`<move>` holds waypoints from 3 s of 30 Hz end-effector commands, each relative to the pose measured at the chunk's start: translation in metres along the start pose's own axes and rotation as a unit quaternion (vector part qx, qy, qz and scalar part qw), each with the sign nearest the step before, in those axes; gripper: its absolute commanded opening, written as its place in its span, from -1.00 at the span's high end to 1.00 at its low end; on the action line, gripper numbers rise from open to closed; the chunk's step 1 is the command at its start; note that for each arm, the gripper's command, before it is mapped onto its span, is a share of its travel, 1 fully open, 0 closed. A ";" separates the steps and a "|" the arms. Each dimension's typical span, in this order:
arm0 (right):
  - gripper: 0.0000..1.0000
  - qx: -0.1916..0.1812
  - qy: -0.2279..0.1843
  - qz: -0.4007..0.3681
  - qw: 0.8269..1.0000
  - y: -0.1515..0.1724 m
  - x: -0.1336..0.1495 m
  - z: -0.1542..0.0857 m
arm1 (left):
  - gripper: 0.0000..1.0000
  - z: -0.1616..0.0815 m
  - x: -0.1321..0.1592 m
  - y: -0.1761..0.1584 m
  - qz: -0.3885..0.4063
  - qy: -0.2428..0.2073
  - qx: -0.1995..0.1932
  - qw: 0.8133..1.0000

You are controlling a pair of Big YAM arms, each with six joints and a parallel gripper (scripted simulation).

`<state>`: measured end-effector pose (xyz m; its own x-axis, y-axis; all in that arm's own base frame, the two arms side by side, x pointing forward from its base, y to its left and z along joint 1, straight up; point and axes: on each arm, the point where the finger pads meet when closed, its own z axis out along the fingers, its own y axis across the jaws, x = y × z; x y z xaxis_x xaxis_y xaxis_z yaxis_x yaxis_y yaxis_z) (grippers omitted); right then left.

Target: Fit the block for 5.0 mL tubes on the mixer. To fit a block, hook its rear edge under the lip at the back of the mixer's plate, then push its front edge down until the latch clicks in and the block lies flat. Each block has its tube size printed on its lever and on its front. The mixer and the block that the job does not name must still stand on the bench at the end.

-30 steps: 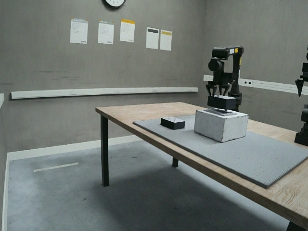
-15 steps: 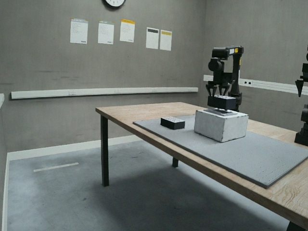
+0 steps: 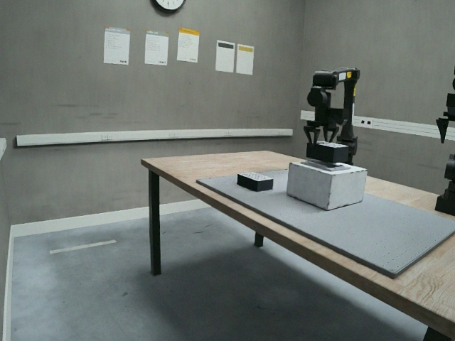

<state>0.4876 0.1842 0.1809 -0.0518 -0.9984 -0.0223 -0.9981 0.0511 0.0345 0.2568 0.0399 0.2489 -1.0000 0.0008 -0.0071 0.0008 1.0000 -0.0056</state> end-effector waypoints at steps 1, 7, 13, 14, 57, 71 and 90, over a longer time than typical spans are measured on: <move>1.00 0.082 -0.040 -0.009 0.996 -0.020 -0.020 -0.085 | -1.00 -0.026 -0.014 0.000 0.001 -0.032 -0.004 0.999; 1.00 -0.011 -0.030 -0.002 0.999 -0.037 -0.005 -0.058 | -1.00 -0.028 -0.015 0.001 0.001 -0.034 -0.005 0.999; 1.00 -0.021 -0.027 -0.003 0.999 -0.030 -0.002 -0.059 | -1.00 -0.023 -0.012 0.000 0.001 -0.027 -0.003 1.000; 1.00 -0.015 -0.039 -0.004 0.999 -0.031 -0.002 -0.063 | -1.00 -0.021 -0.011 0.000 0.001 -0.025 -0.003 1.000; 1.00 -0.025 -0.027 0.004 0.999 -0.022 -0.007 -0.035 | -1.00 -0.027 -0.013 0.001 0.001 -0.030 -0.004 1.000; 1.00 -0.019 -0.030 -0.007 0.999 -0.010 -0.013 -0.049 | -1.00 -0.022 -0.010 0.000 0.000 -0.024 -0.003 1.000; 1.00 0.012 -0.043 -0.011 0.999 -0.022 -0.019 -0.068 | -1.00 -0.005 0.000 -0.001 0.000 -0.001 0.000 1.000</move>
<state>0.4987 0.1860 0.1784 -0.0568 -0.9976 -0.0389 -0.9860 0.0499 0.1591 0.2578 0.0401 0.2506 -0.9999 0.0008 -0.0116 0.0008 1.0000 -0.0049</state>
